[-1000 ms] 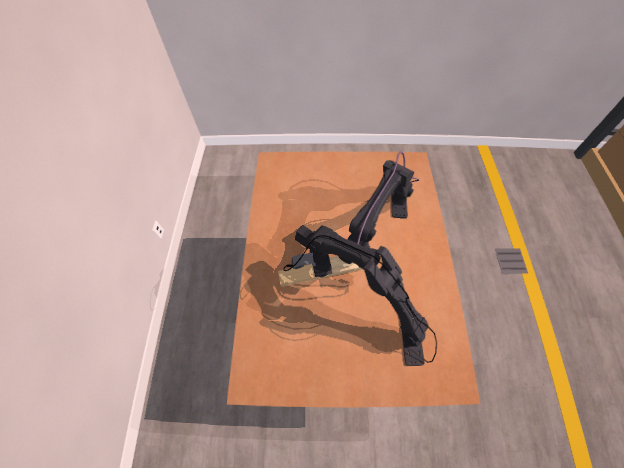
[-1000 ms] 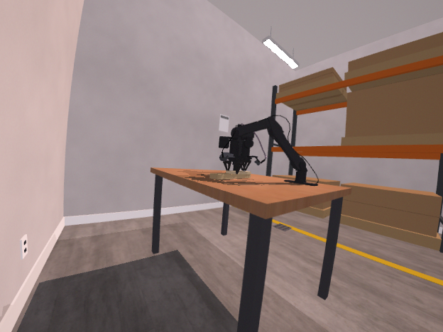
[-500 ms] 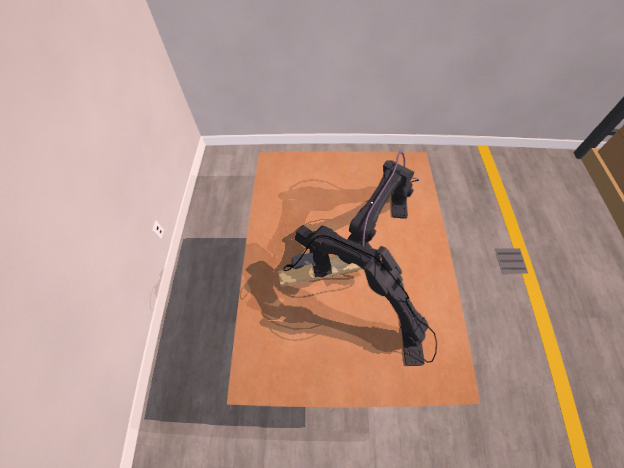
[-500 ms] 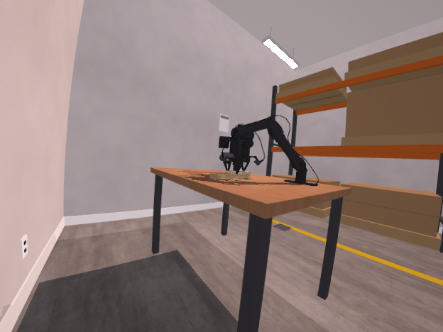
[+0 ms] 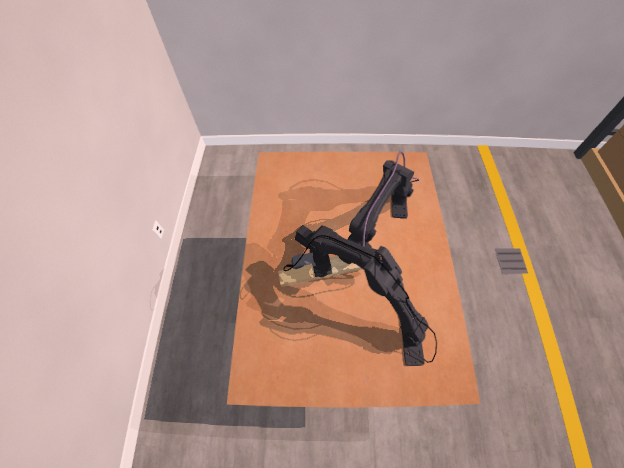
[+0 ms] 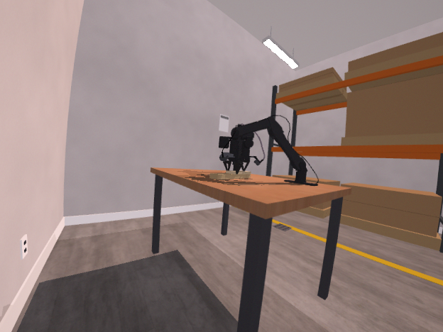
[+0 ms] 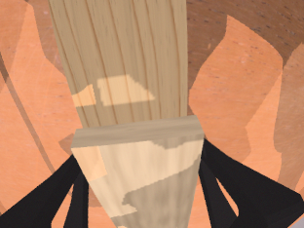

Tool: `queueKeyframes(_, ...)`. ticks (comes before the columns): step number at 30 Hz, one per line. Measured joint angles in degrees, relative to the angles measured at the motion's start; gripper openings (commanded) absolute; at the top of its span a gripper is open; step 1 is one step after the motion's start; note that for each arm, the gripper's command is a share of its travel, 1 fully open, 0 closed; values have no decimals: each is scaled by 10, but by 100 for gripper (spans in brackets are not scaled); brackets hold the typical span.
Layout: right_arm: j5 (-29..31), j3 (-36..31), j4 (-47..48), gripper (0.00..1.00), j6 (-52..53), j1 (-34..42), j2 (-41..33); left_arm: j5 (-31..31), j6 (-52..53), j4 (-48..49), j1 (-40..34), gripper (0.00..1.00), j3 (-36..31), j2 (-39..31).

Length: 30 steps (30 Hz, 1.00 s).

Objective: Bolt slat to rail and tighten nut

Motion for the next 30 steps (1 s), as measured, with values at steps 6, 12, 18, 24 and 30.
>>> queueKeyframes(6,0,0,0,20,0,0,0,0,0,0,0,72,0,0)
queueKeyframes(12,1,0,1,13,0,0,0,0,0,0,0,72,0,0)
queueKeyframes(18,1,0,1,11,0,0,0,0,0,0,0,72,0,0)
queueKeyframes(24,1,0,1,11,0,0,0,0,0,0,0,72,0,0)
queueKeyframes(30,1,0,1,11,0,0,0,0,0,0,0,72,0,0)
